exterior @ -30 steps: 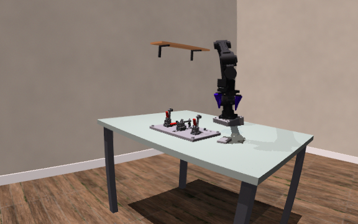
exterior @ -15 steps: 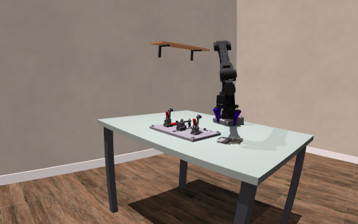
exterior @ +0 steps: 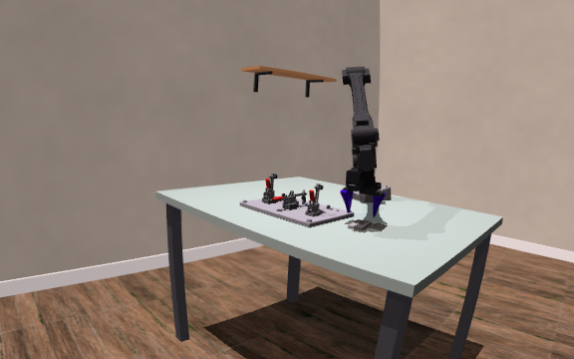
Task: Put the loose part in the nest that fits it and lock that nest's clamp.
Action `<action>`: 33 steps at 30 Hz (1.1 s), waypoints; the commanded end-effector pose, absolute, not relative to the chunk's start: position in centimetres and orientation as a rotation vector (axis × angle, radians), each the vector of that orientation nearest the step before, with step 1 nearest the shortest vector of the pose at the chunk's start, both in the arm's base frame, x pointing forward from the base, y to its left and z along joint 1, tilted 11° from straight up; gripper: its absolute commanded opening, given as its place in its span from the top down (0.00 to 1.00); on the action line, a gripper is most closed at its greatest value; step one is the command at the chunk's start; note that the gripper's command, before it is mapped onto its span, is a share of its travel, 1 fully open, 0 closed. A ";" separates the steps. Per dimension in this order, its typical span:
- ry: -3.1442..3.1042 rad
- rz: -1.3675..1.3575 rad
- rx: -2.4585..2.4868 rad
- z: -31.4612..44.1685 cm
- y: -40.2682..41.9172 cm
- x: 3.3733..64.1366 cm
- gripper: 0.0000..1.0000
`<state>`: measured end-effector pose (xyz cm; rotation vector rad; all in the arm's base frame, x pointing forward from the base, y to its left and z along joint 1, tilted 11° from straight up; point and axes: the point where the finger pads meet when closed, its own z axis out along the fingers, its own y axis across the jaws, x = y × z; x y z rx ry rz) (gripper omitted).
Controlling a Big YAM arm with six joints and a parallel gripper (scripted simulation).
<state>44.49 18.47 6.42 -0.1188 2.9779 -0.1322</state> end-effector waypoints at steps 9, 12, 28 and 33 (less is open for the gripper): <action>2.969 -0.122 -0.109 5.3 18.1 45.4 0.08; 2.972 -0.124 -0.110 5.3 18.1 45.3 0.08; 2.972 -0.124 -0.110 5.3 18.1 45.3 0.08; 2.972 -0.124 -0.110 5.3 18.1 45.3 0.08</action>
